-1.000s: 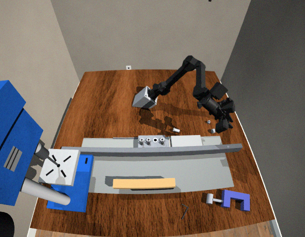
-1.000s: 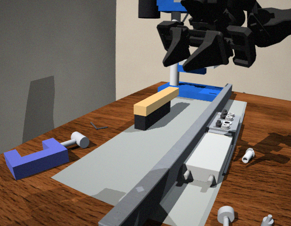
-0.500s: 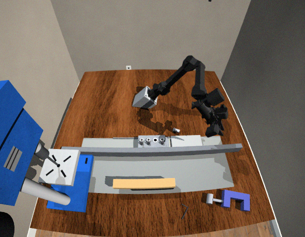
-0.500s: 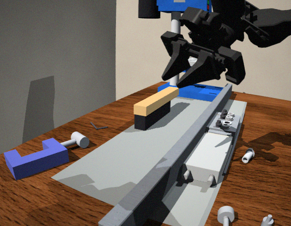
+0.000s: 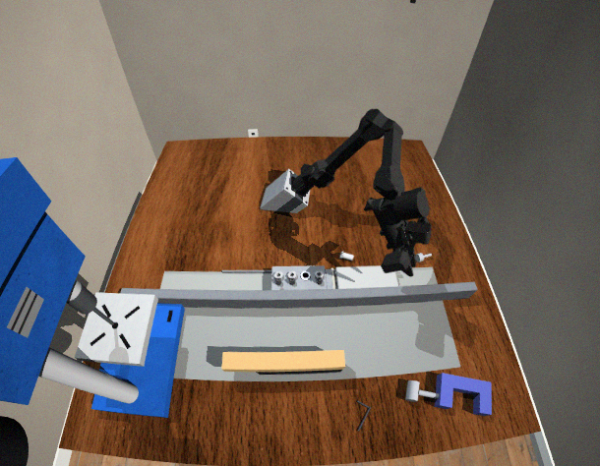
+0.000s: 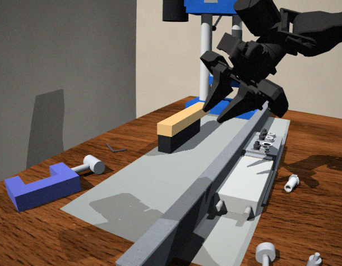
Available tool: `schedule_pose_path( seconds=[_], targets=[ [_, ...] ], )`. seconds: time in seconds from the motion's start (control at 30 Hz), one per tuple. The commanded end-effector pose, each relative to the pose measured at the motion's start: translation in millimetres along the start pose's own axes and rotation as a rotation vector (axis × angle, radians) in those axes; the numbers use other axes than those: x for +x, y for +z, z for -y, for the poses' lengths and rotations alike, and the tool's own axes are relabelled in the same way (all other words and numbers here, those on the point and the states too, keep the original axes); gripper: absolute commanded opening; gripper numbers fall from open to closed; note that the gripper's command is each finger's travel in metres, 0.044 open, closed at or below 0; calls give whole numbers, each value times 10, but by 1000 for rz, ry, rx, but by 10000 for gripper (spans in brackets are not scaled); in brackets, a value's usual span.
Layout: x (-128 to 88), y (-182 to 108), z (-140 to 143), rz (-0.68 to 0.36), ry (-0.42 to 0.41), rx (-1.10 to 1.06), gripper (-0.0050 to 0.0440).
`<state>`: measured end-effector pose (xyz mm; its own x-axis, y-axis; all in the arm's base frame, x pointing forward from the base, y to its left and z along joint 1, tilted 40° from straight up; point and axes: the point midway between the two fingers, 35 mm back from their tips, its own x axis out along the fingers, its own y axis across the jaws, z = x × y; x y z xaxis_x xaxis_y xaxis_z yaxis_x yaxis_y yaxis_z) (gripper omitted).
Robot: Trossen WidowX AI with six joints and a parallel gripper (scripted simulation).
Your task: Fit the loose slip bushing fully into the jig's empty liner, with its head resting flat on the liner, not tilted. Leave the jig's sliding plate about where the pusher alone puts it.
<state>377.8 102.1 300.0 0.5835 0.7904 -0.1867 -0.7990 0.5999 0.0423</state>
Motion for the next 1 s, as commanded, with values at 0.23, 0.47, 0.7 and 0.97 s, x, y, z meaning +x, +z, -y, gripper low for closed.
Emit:
schedule_pose_path(
  seconds=[0.23, 0.47, 0.7, 0.97],
  targets=[
    [-130, -515, -31, -217, -21, -77, 175],
    [-221, -801, -108, -332, 6, -109, 175],
    [-375, -1139, -264, -473, 75, -147, 175],
    [-596, -1462, -527, -615, 198, -165, 175]
  ],
)
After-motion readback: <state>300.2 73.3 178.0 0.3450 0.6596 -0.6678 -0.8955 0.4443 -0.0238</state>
